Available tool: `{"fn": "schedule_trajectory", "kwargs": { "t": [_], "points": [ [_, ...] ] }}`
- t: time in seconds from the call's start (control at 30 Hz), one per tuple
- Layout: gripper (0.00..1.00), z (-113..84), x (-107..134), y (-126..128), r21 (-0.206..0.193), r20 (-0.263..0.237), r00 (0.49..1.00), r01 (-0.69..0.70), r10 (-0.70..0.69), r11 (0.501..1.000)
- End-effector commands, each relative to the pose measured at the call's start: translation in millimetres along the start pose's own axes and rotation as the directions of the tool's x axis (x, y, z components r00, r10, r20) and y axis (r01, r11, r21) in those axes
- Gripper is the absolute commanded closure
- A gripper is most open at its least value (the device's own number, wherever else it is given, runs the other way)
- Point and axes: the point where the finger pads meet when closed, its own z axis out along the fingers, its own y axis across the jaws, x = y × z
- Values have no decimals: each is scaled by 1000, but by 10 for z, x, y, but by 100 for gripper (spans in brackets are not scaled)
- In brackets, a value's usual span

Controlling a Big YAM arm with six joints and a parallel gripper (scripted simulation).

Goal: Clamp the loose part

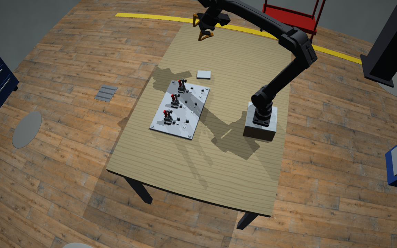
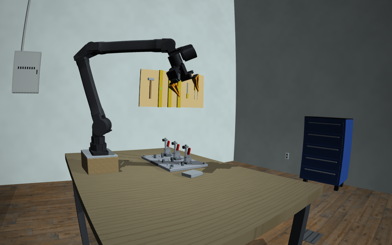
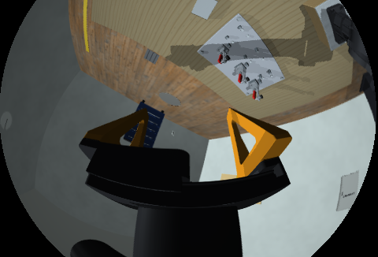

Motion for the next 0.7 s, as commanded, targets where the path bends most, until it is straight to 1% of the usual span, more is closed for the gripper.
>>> {"fn": "schedule_trajectory", "kwargs": {
  "t": [0.0, 0.53, 0.57, 0.63, 0.67],
  "points": [
    [0, -37, 21, 20, -9, -5, 1000, 3, -3, 1000],
    [0, -37, 21, 20, -9, -5, 1000, 3, -3, 1000],
    [0, -357, 211, 220, -88, -42, 999, 25, -29, 996],
    [0, -316, 235, 201, -79, -39, 998, 48, -51, 996],
    [0, -260, 235, 183, -67, -33, 998, 59, -61, 996]
  ]
}}
